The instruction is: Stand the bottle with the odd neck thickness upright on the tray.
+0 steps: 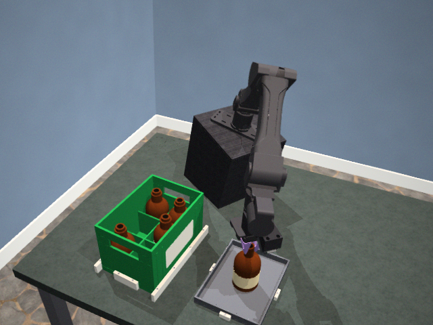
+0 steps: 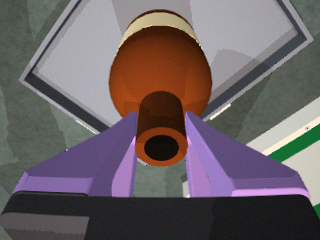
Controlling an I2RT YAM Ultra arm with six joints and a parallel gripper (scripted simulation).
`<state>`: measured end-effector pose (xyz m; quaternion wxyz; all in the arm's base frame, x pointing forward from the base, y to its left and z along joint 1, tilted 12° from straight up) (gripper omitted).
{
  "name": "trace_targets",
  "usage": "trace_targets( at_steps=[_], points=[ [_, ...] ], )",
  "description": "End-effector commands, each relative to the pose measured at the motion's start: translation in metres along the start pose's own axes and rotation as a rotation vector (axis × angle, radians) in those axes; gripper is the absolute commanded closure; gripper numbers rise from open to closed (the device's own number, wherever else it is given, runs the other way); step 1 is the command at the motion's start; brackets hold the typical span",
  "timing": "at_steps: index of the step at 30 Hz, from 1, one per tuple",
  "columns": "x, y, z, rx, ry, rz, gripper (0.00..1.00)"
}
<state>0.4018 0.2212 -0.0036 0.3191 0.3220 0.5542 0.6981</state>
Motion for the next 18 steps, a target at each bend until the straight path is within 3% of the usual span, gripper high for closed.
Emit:
trace_targets(
  at_steps=[1, 7, 18],
  points=[
    [0.000, 0.019, 0.021, -0.078, 0.006, -0.014, 1.00],
    [0.002, 0.009, 0.005, -0.038, 0.002, -0.008, 1.00],
    [0.001, 0.008, 0.003, -0.042, -0.001, -0.008, 1.00]
  ],
)
Point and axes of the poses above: the point where the finger pads meet when closed, its own y axis back along the fingers, its own x axis across the jaws, z = x × y, the point moved 2 cm from there along y, back along the fingers, and after that the axes turned 9 degrees about -y, right-handed, at the moved point
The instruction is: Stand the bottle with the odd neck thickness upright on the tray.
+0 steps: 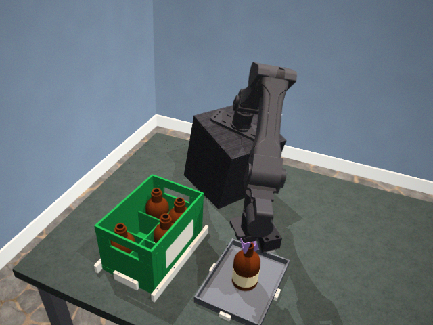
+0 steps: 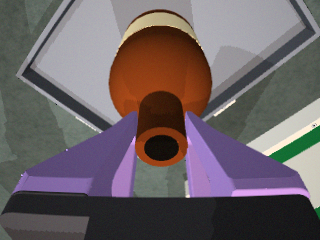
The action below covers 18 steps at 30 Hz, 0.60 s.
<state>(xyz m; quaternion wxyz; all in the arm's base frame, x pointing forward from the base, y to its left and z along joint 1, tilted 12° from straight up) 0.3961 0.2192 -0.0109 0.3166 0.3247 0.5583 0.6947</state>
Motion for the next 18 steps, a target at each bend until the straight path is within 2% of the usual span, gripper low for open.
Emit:
trace_targets(
  at_steps=[1, 18],
  points=[
    [0.0000, 0.0150, 0.0102, -0.058, 0.000, -0.010, 1.00],
    [0.0015, 0.0117, 0.0051, -0.054, 0.001, -0.009, 1.00]
  ],
)
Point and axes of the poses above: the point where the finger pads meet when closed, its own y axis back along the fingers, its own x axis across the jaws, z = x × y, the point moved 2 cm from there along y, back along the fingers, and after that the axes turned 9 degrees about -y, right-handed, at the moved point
